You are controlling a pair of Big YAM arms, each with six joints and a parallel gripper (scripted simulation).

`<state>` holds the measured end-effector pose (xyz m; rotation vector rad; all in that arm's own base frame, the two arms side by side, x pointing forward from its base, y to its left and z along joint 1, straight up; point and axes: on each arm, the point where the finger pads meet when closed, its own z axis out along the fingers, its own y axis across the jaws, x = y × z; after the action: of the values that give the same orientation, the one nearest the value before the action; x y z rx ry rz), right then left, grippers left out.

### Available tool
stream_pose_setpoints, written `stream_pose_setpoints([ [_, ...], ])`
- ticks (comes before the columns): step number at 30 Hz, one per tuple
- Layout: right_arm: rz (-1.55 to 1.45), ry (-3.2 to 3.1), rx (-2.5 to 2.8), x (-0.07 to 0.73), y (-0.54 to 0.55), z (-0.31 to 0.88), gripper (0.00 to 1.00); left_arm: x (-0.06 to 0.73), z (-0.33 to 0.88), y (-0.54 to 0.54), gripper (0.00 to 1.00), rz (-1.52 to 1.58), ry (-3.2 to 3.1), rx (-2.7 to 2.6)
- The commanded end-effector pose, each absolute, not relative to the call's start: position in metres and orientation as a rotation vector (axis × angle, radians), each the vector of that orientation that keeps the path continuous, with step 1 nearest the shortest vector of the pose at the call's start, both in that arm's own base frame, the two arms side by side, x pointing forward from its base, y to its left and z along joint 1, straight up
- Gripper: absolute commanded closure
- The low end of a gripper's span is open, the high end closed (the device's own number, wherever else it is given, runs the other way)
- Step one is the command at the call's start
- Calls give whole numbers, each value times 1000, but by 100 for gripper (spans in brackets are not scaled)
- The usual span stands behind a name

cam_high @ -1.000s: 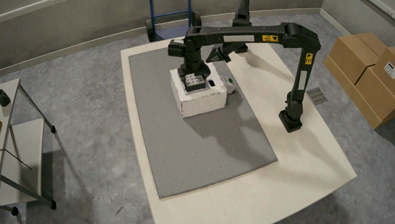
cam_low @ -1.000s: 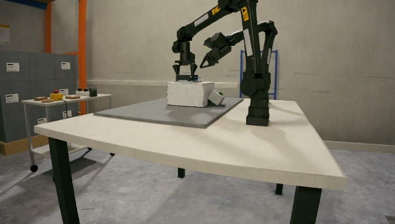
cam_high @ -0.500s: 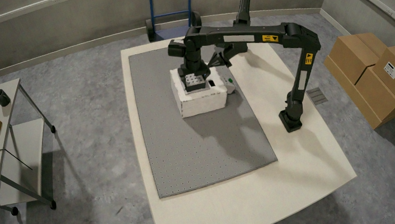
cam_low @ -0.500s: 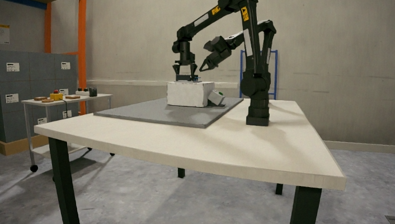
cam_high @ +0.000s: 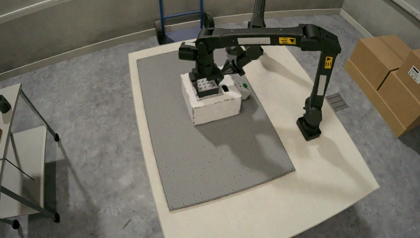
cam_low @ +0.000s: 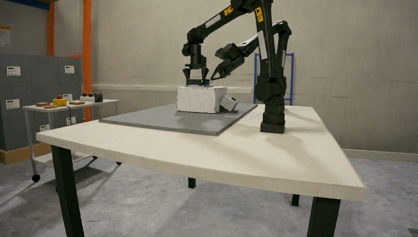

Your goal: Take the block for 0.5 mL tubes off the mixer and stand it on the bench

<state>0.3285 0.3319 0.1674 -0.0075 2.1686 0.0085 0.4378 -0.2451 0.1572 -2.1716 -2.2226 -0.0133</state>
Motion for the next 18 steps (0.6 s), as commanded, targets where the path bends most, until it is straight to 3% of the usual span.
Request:
stream_pose_setpoints([
  [1,10,2161,-5,335,331,161,100,443,183,-253,100,-35,-2246,-2231],
  [18,51,2150,38,338,338,186,100,443,183,-253,100,-35,-2246,-2231],
])
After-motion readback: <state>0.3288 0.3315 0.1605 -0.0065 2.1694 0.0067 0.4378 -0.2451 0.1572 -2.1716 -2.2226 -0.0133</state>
